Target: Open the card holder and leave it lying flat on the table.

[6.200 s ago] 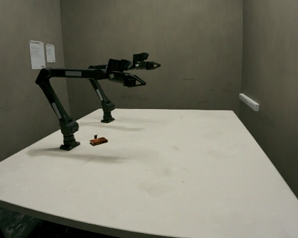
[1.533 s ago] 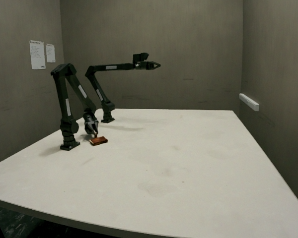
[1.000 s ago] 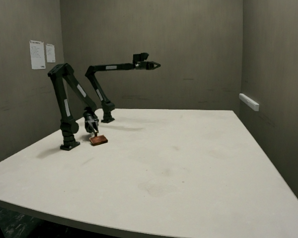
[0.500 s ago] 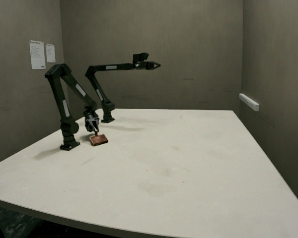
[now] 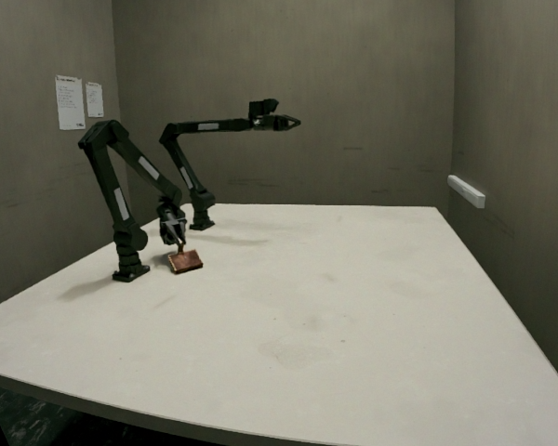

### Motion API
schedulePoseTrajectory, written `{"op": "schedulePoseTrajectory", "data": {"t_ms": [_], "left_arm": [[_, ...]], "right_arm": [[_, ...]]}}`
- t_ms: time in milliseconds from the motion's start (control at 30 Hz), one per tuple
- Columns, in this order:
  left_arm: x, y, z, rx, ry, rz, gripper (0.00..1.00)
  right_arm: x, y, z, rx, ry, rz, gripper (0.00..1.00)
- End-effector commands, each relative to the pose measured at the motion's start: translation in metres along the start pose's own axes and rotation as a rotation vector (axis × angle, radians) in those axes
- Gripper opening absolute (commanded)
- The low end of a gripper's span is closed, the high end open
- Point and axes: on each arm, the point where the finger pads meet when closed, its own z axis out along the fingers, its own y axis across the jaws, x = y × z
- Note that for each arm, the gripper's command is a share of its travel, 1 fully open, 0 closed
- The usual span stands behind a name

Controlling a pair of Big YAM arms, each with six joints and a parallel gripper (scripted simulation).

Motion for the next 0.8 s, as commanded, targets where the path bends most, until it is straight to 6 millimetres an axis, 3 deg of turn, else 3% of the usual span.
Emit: {"op": "schedulePoseTrajectory", "data": {"t_ms": [0,767], "left_arm": [[-0.003,-0.008,-0.002,0.017,-0.016,-0.008,0.36],[-0.003,-0.008,-0.002,0.017,-0.016,-0.008,0.36]], "right_arm": [[0.009,0.001,0.001,-0.004,0.000,-0.020,0.21],[0.027,-0.003,0.011,0.010,-0.011,-0.001,0.21]]}}
